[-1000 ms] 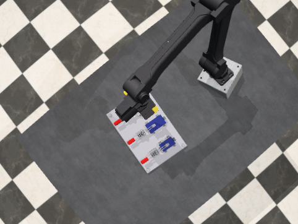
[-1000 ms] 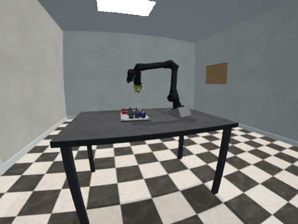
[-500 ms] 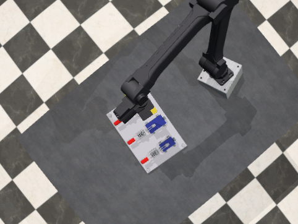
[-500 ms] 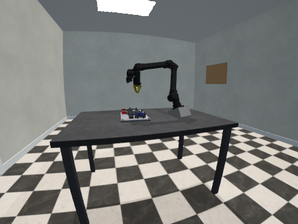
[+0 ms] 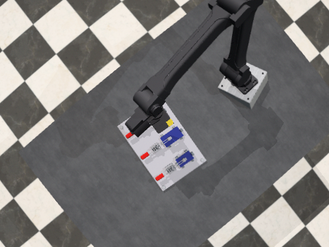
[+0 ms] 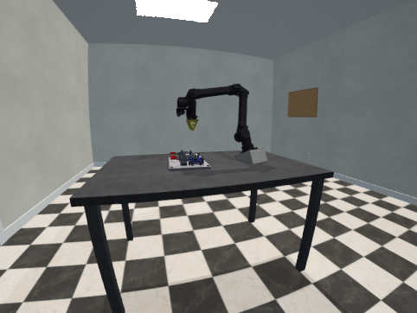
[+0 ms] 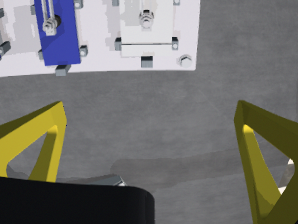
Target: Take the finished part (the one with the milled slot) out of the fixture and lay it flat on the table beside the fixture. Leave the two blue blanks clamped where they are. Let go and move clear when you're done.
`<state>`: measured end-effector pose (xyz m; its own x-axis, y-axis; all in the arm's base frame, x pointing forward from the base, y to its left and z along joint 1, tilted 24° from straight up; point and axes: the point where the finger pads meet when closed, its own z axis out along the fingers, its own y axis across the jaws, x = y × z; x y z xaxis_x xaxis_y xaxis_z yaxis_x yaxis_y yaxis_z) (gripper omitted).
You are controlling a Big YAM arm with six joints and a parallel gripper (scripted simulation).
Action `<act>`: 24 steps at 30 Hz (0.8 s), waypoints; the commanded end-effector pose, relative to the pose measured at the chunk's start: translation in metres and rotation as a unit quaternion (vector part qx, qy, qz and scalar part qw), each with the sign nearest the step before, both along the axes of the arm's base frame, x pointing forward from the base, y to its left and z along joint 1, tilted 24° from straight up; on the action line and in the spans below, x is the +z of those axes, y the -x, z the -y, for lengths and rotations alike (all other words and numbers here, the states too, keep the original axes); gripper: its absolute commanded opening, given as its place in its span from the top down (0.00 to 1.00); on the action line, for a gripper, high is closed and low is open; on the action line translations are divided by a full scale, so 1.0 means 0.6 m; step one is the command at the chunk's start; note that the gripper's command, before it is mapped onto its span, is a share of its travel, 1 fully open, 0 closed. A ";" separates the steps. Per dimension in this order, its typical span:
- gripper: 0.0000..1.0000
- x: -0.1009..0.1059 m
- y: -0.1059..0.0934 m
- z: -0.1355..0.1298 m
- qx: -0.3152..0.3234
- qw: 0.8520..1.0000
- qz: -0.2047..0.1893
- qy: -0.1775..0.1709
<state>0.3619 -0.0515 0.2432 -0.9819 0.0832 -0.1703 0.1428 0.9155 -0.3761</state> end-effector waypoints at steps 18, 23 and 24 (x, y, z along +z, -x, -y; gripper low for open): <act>1.00 -0.017 -0.002 -0.004 0.000 1.000 -0.015 0.001; 1.00 -0.018 -0.002 -0.004 0.001 1.000 -0.015 0.001; 1.00 -0.018 -0.002 -0.004 0.001 1.000 -0.015 0.001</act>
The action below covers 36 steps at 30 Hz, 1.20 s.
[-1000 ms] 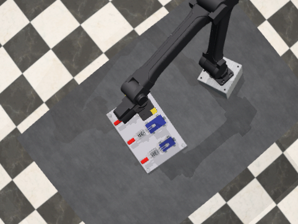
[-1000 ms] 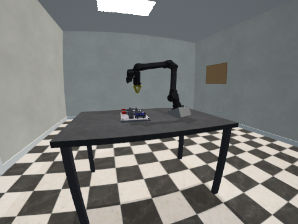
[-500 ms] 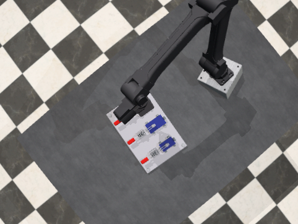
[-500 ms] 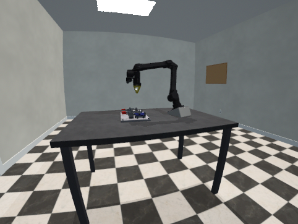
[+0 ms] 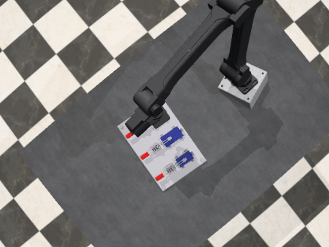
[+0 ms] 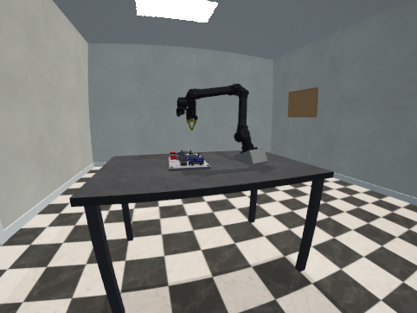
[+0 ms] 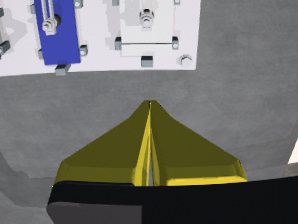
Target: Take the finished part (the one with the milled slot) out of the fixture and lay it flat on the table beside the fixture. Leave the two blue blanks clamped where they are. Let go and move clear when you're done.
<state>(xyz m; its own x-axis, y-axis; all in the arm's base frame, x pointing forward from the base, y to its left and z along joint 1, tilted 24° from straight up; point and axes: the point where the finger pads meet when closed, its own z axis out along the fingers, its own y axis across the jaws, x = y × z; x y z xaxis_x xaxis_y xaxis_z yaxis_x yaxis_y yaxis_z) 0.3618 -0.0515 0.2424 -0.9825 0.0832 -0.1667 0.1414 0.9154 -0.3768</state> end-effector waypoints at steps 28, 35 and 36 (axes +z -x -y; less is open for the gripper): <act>1.00 -0.021 -0.003 -0.002 0.001 1.000 -0.013 0.001; 1.00 -0.021 -0.004 -0.002 0.001 1.000 -0.012 0.001; 1.00 -0.021 -0.004 -0.001 0.001 1.000 -0.012 0.001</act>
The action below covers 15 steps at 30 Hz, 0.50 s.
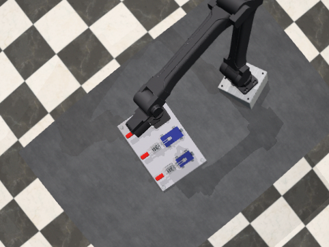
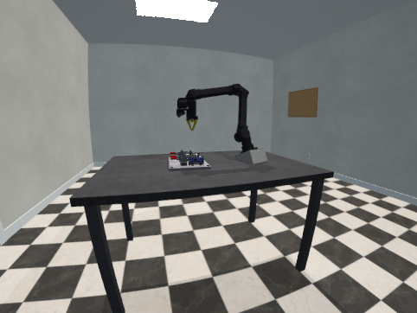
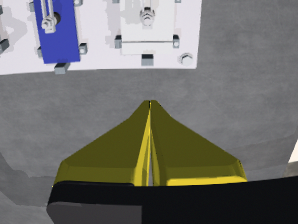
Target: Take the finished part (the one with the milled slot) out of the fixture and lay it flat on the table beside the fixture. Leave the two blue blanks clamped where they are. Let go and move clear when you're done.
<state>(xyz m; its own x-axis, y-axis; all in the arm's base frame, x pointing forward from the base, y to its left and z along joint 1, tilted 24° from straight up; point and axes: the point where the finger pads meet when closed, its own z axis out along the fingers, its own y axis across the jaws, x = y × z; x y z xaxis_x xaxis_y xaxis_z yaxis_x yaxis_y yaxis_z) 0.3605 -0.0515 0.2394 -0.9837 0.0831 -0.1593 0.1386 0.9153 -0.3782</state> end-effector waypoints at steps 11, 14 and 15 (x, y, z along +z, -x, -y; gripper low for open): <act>1.00 -0.013 -0.009 -0.001 0.002 1.000 -0.005 0.001; 1.00 -0.012 -0.010 -0.001 0.002 1.000 -0.004 0.001; 1.00 -0.010 -0.010 -0.001 0.002 1.000 -0.005 0.001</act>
